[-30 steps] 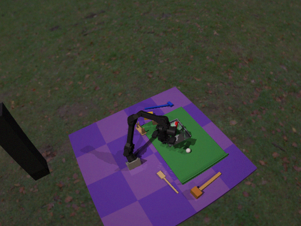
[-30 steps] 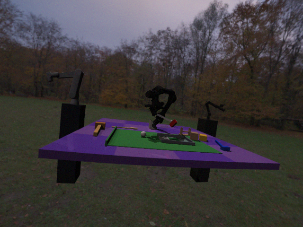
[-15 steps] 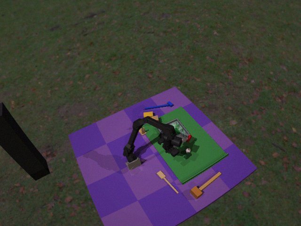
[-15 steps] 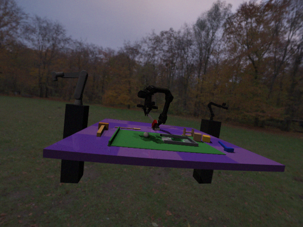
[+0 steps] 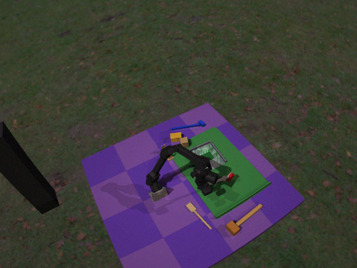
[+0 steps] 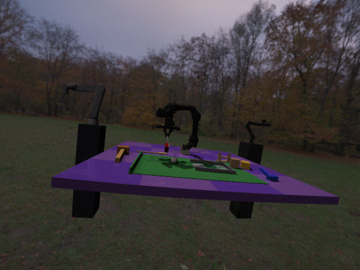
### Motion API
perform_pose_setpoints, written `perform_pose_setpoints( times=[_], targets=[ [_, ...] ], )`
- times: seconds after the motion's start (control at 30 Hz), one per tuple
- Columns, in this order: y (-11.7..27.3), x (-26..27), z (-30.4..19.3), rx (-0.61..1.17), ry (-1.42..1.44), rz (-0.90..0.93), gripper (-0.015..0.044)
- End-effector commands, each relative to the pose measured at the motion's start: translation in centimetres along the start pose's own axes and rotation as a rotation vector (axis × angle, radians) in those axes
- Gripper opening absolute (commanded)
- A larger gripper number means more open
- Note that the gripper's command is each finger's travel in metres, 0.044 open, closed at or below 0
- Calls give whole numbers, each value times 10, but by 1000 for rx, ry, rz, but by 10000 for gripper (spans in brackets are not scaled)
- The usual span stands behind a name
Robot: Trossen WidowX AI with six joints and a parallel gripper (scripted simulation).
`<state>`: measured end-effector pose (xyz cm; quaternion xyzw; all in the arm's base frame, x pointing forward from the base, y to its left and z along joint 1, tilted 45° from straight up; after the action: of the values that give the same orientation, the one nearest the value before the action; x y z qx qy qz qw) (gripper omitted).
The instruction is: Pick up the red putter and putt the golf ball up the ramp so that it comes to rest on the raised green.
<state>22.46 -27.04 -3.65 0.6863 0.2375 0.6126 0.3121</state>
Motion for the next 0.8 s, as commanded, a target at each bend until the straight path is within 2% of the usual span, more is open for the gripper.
perform_pose_setpoints(
  times=[0.0,0.3,0.77],
  targets=[
    [-6,-4,1,-7,-11,-5,0],
    [-35,-4,1,-7,-10,-4,0],
    [-52,-4,1,-8,-10,-4,0]
  ],
)
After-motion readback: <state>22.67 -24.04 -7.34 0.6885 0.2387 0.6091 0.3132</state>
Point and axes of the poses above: the point midway between the two fingers, 35 mm back from their tips, its own y axis back along the fingers, its own x axis across the jaws, z = x × y, the point moved 2 cm from there along y, back along the fingers, and after that the axes turned 3 degrees about -y, right-handed, at the moved point
